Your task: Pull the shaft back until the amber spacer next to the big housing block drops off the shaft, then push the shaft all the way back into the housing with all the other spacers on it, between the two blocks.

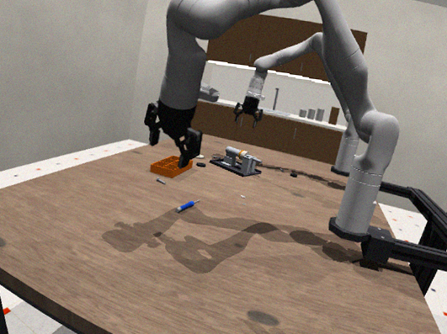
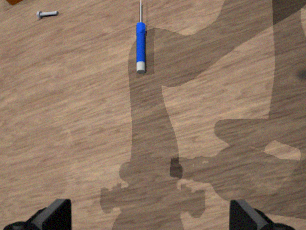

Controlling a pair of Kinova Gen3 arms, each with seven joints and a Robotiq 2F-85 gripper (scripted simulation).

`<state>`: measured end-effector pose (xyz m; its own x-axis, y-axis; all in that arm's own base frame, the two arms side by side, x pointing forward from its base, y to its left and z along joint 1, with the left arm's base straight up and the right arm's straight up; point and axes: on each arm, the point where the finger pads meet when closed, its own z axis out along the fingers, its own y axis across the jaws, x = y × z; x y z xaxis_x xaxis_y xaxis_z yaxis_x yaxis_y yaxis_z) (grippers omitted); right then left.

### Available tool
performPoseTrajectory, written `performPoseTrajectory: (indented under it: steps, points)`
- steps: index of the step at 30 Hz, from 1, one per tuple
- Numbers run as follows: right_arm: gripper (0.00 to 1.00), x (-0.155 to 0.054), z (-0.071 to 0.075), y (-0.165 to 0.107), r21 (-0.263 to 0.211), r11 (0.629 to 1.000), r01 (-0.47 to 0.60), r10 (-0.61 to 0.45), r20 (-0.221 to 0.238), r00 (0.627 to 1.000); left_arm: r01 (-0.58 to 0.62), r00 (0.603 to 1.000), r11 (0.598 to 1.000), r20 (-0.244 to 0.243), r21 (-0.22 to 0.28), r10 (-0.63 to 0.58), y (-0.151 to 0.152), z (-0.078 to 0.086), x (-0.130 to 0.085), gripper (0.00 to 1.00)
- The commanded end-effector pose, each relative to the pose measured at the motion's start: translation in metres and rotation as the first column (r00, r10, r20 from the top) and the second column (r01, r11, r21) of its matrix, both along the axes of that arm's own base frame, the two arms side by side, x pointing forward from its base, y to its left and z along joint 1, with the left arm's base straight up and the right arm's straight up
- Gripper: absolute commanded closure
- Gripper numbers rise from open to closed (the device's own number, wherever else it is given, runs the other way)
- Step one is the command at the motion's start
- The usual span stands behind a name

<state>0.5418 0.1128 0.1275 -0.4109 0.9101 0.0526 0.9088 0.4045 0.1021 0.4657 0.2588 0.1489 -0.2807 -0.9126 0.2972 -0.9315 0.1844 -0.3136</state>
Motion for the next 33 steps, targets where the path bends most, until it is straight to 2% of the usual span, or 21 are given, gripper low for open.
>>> performPoseTrajectory:
  steps: [1, 11, 13, 14, 28, 30, 31, 33]
  points:
    - [0.002, 0.001, 0.001, 0.000, 0.001, 1.000, 0.000, 0.000, 0.002, 1.000, -0.010, 1.000, 1.000, -0.001, 0.019, 0.010, 0.015, 0.002, -0.012, 0.002]
    - [0.002, 0.001, 0.001, 0.000, 0.001, 1.000, 0.000, 0.000, 0.002, 1.000, -0.036, 0.999, 0.997, -0.011, 0.064, 0.037, 0.052, 0.005, -0.048, 0.002]
    - [0.002, 0.001, 0.001, 0.000, 0.001, 1.000, 0.000, 0.000, 0.002, 1.000, -0.036, 0.999, 0.997, -0.011, 0.064, 0.037, 0.052, 0.005, -0.048, 0.002]
    - [0.002, 0.001, 0.001, 0.000, 0.001, 1.000, 0.000, 0.000, 0.002, 1.000, -0.043, 0.999, 0.996, -0.014, 0.077, 0.045, 0.062, 0.006, -0.059, 0.002]
    - [0.002, 0.001, 0.001, 0.000, 0.001, 1.000, 0.000, 0.000, 0.002, 1.000, -0.076, 0.996, 0.988, -0.034, 0.135, 0.081, 0.105, 0.012, -0.114, 0.002]
    - [0.002, 0.001, 0.001, 0.000, 0.001, 1.000, 0.000, 0.000, 0.002, 1.000, -0.076, 0.996, 0.988, -0.034, 0.135, 0.081, 0.105, 0.012, -0.114, 0.002]
    - [0.002, 0.001, 0.001, 0.000, 0.001, 1.000, 0.000, 0.000, 0.002, 1.000, -0.082, 0.995, 0.986, -0.039, 0.147, 0.089, 0.113, 0.013, -0.126, 0.002]
    - [0.002, 0.001, 0.001, 0.000, 0.001, 1.000, 0.000, 0.000, 0.002, 1.000, -0.086, 0.995, 0.985, -0.041, 0.152, 0.093, 0.117, 0.013, -0.132, 0.002]
